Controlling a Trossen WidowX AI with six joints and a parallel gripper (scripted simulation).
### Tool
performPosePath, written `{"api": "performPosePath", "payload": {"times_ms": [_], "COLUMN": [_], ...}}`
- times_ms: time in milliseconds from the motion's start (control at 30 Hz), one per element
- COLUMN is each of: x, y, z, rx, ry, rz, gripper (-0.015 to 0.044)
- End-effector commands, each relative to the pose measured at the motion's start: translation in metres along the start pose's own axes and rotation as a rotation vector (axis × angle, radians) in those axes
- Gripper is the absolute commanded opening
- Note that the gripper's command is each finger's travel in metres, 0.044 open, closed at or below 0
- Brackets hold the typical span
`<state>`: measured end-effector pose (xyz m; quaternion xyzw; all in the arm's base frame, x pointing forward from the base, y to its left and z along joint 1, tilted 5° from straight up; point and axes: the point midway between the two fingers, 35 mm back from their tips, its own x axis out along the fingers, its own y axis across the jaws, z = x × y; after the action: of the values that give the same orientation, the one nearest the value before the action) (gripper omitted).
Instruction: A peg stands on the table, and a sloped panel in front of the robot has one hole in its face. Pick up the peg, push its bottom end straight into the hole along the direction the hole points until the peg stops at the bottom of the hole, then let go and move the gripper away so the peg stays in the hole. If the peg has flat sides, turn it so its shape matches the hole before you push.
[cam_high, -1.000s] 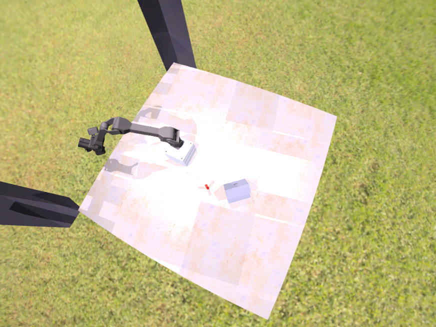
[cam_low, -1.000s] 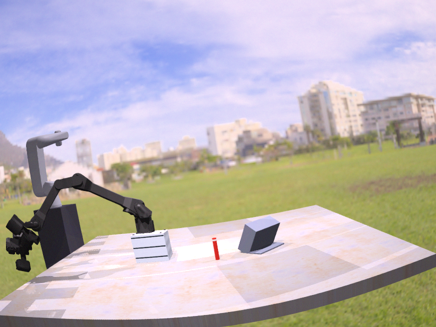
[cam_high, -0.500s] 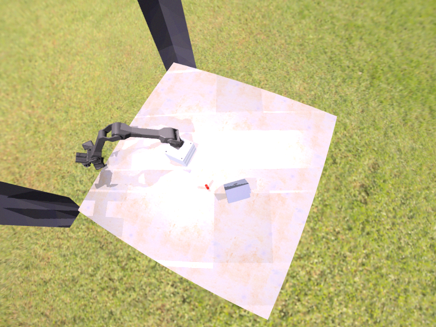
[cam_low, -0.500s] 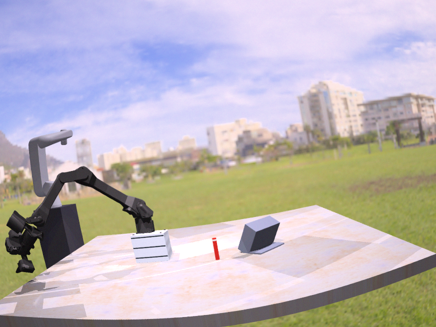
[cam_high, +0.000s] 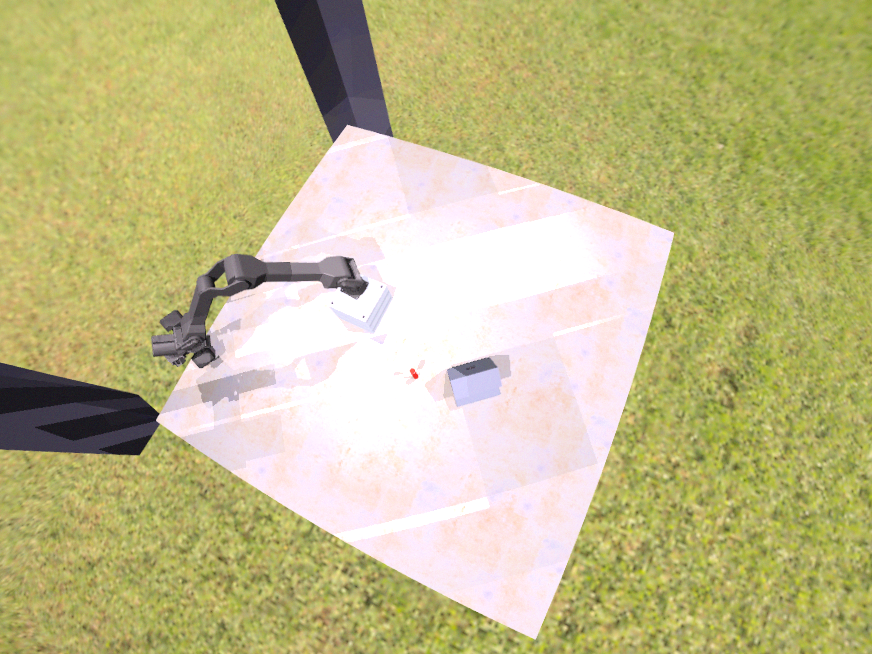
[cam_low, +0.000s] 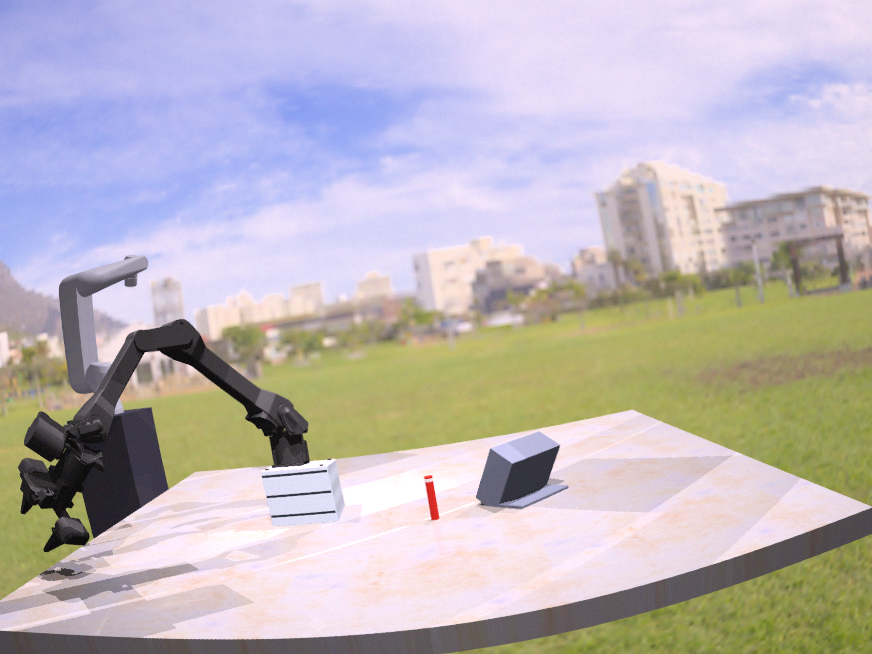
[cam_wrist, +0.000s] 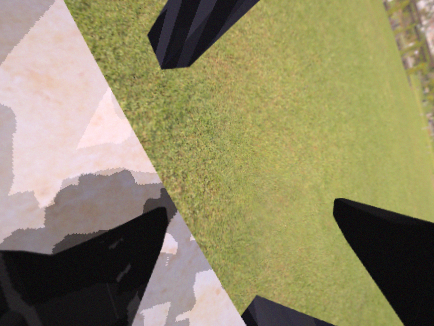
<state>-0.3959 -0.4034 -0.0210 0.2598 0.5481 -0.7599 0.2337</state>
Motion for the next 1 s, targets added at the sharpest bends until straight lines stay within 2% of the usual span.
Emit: {"api": "performPosePath", "payload": {"times_ms": [0, 400, 967], "x": [-0.017, -0.077, -0.167], "y": [0.018, 0.075, 0.153], "z": [0.011, 0.038, 0.051], "rx": [-0.042, -0.173, -0.366], "ry": [-0.030, -0.116, -0.230], "rz": [0.038, 0.138, 0.278], "gripper": [0.0440, 0.0440, 0.0440]}}
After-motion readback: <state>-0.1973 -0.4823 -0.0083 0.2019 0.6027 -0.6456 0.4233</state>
